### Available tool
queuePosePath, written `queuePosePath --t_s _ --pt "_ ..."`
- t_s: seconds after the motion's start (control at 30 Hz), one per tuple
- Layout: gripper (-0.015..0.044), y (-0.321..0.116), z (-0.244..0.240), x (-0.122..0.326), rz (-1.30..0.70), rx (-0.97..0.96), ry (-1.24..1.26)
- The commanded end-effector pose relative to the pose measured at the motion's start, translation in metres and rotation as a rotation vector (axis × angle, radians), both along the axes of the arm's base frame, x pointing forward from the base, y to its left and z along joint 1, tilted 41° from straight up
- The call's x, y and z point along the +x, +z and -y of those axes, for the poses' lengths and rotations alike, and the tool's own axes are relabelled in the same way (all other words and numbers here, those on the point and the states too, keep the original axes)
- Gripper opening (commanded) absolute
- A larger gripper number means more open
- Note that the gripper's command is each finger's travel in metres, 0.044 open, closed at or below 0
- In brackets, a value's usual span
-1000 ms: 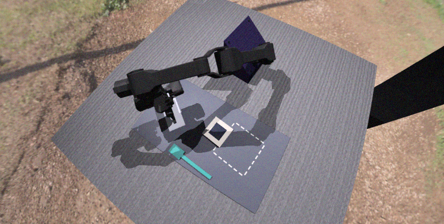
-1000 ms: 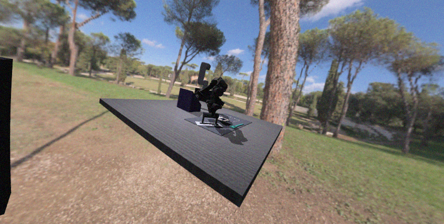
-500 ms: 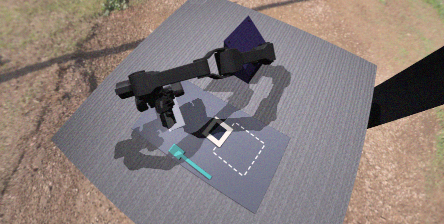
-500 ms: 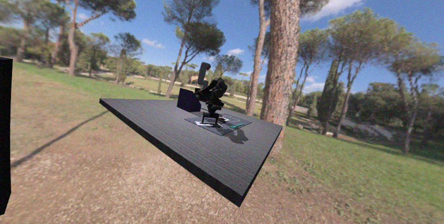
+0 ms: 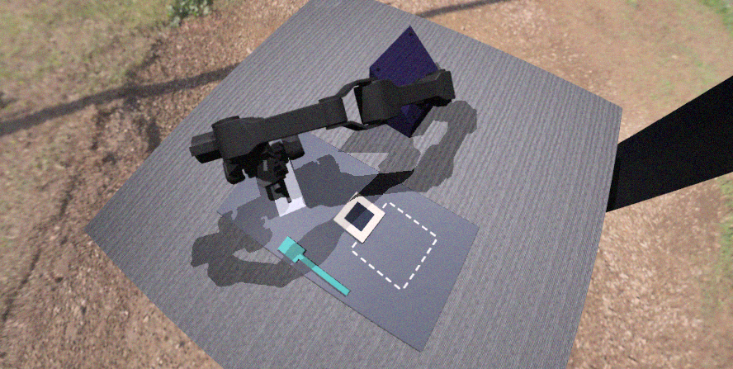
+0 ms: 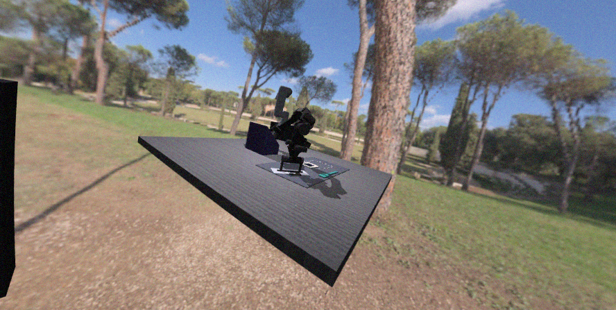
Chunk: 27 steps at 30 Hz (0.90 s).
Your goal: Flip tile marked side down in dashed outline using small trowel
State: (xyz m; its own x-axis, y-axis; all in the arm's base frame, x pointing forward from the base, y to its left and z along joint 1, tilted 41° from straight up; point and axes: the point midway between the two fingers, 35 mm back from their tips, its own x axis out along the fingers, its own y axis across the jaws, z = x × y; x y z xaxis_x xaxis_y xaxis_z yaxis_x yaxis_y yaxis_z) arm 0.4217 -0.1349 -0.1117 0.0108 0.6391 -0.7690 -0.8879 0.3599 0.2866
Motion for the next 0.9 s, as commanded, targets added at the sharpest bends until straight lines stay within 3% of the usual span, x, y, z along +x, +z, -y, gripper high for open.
queuePosePath --t_s 0.0,0.43,0.6,0.87 --pt "0.013 -0.0001 -0.0005 0.0003 -0.001 0.003 -0.004" --pt "0.013 -0.0001 -0.0005 0.0003 0.127 0.0 0.149" --pt "0.0261 -0.0001 -0.0005 0.0003 0.127 0.0 0.149" --pt "0.027 -0.0001 -0.0005 0.0003 0.127 0.0 0.149"
